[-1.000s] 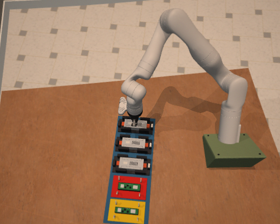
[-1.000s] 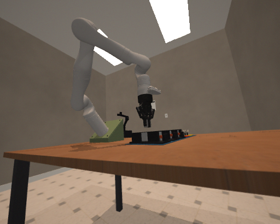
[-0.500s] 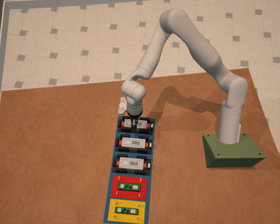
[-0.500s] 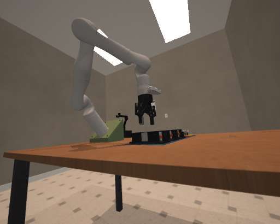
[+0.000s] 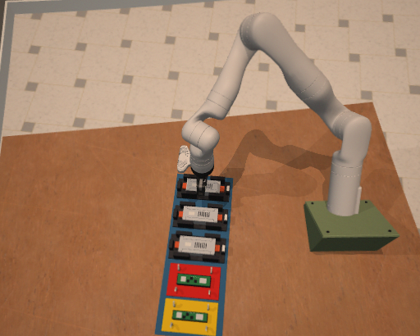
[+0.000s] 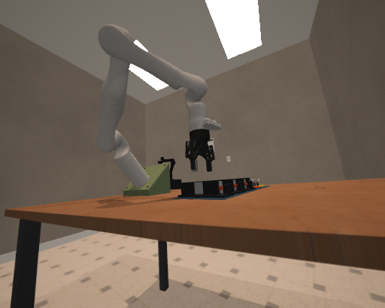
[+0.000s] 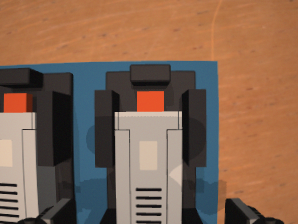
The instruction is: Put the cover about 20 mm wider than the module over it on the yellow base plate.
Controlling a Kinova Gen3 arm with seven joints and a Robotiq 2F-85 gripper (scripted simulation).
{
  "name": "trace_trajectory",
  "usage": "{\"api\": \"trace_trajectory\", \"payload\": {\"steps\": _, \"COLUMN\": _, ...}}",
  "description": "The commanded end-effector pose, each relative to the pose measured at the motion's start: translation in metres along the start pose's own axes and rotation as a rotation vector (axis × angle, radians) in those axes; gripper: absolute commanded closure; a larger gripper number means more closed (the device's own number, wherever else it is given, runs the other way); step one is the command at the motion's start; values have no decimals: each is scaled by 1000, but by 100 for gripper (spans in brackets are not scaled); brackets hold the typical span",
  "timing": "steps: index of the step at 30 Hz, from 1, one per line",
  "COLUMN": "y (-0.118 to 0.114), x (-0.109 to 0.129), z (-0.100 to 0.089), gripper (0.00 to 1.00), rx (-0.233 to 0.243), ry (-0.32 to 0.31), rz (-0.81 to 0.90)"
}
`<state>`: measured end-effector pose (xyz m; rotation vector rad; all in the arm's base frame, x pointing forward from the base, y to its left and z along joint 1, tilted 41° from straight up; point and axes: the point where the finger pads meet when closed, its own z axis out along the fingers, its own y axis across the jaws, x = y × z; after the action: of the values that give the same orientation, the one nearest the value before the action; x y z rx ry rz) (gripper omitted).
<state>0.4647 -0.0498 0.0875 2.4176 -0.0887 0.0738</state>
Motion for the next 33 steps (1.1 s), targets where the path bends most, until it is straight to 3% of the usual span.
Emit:
{"api": "trace_trajectory", "payload": {"steps": 1, "y": 0, "x": 0, "z": 1, "gripper": 0, "rx": 1, "ry": 2, "rz": 0}}
{"api": "trace_trajectory", "payload": {"steps": 33, "y": 0, "x": 0, "z": 19, "gripper": 0, "rx": 1, "ry": 1, "rz": 0}}
